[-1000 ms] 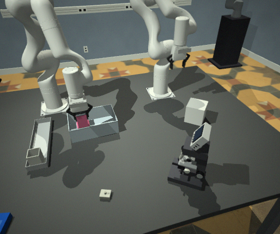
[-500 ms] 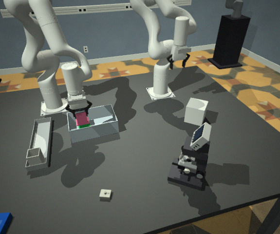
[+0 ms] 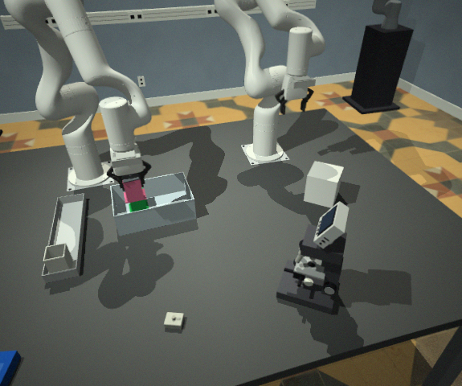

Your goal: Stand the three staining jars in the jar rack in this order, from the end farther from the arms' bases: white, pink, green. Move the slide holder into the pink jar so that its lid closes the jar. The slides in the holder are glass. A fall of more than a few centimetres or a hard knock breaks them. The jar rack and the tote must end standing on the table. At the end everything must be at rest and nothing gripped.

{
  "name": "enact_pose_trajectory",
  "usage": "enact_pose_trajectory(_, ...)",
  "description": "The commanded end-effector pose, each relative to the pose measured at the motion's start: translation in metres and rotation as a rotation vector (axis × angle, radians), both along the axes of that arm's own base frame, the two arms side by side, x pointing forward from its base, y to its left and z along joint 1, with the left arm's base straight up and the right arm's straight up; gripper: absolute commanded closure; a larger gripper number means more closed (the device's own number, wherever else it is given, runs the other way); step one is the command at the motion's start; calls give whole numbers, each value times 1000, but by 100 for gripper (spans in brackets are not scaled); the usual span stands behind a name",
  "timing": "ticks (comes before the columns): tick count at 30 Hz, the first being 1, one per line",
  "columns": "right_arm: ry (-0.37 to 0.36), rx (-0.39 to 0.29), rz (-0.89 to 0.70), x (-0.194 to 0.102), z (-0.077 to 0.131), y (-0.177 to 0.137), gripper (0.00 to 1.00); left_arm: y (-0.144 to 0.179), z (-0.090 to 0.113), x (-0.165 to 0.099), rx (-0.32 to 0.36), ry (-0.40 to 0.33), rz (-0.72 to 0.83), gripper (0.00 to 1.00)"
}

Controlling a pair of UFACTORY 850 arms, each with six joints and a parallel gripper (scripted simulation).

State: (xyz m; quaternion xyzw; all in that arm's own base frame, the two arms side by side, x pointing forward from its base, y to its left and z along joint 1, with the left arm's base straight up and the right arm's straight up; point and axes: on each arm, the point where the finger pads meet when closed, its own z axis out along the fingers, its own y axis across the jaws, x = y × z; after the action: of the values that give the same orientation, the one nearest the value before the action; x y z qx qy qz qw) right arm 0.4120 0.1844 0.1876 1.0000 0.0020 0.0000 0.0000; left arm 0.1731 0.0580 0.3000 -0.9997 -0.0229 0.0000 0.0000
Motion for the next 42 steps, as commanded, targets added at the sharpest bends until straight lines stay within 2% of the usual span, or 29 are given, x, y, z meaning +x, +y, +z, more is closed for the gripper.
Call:
enact_pose_trajectory(1, -2, 1, 0, 1, 2, 0, 100, 0, 1, 1, 1, -1, 0, 0)
enact_pose_trajectory(17, -2, 1, 0, 1, 2, 0, 100, 0, 1, 1, 1, -1, 0, 0)
enact_pose_trajectory(19, -2, 1, -57, 2, 3, -6, 100, 0, 1, 1, 1, -1, 0, 0)
enact_pose_trajectory(42, -2, 1, -57, 20, 3, -74, 100, 0, 1, 1, 1, -1, 0, 0)
